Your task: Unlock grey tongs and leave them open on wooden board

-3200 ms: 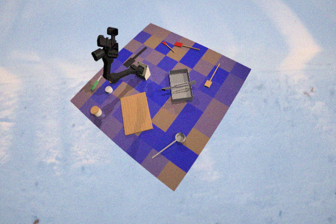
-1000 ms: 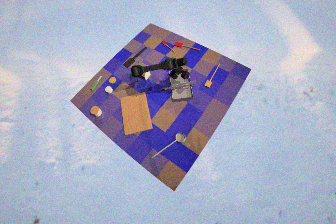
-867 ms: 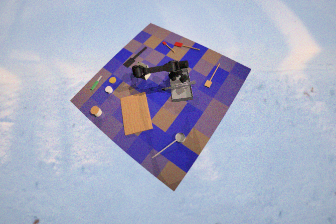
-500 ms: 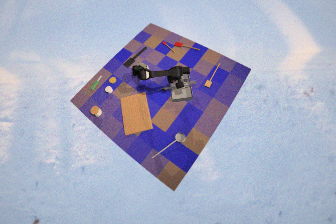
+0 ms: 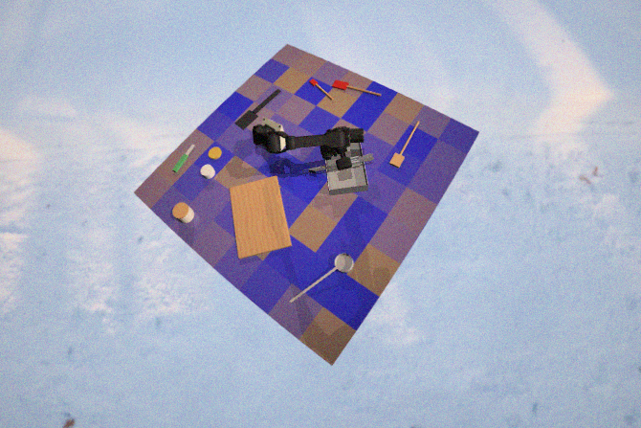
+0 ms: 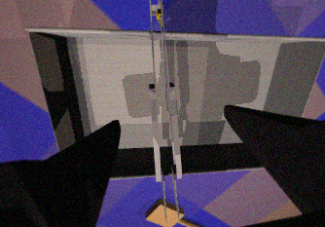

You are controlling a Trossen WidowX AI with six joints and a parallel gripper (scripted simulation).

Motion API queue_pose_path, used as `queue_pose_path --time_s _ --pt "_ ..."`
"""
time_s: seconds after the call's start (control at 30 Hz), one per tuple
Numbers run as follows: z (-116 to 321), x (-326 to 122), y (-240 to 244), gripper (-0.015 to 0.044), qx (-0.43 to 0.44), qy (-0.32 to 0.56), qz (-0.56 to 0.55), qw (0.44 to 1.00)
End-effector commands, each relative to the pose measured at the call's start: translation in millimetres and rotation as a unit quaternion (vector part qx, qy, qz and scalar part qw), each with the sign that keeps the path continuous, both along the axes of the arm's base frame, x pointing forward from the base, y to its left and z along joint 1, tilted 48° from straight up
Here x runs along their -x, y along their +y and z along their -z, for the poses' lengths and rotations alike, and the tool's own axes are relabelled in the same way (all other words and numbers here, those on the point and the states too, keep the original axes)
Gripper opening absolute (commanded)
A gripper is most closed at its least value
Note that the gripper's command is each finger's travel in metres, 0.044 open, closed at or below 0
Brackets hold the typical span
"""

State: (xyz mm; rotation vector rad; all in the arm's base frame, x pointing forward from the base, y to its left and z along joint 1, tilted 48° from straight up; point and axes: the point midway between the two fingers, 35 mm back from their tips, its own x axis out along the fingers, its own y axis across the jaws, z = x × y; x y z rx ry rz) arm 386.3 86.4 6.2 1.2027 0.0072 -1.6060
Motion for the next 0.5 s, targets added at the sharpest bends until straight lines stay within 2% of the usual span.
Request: queue_pose_path --time_s 0.0,0.47 --pt "2.4 -2.2 -3.1 0.044 0.001 -0.002 -0.001 1.0" --pt "18.5 -5.6 -19.6 0.044 0.001 -0.002 -0.002 1.0"
